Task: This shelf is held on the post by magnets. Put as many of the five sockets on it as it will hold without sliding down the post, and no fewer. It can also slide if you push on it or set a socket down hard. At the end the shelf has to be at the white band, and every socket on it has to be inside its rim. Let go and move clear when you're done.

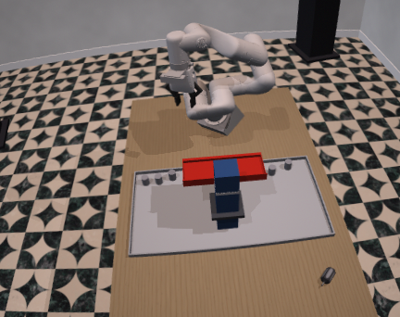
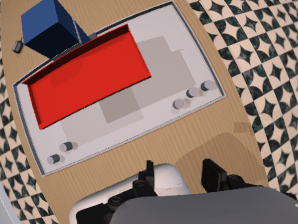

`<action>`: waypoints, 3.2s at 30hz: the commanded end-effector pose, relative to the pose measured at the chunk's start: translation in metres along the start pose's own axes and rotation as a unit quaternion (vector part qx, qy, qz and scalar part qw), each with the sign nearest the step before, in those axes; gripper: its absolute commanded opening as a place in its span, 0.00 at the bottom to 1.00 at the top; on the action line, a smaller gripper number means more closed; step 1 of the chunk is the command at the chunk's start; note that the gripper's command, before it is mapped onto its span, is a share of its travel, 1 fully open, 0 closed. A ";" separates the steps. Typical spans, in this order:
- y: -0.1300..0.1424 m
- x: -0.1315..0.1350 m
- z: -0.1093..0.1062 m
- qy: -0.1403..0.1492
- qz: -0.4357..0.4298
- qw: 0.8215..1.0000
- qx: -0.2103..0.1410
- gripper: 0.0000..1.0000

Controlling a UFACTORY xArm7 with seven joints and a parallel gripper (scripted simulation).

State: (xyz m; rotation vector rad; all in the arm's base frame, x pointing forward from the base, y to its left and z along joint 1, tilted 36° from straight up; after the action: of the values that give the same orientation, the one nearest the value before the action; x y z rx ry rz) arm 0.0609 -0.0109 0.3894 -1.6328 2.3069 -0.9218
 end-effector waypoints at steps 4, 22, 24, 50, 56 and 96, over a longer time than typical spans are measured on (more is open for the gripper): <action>0.000 0.031 0.014 -0.001 -0.169 0.986 -0.005 0.61; -0.009 0.076 0.058 0.000 -0.489 0.872 -0.019 0.61; -0.010 0.079 0.063 0.000 -0.517 0.856 -0.020 0.61; -0.017 0.089 0.083 0.001 -0.635 0.772 -0.026 0.61; -0.023 0.089 0.098 0.001 -0.635 0.772 -0.026 0.61; -0.079 0.080 0.236 0.001 -0.635 0.772 -0.026 0.61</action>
State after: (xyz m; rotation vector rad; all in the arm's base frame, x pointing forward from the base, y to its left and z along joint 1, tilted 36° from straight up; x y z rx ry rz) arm 0.2024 -0.1902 0.2631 -3.1793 0.8937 -0.9422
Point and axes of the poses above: the point where the finger pads meet when closed, its own z axis out along the fingers, its own x axis across the jaws, y = z × x, the point moved 3 cm from there along -z, back along the fingers, and after that the axes turned 12 degrees about -z, right-handed, at the moved point
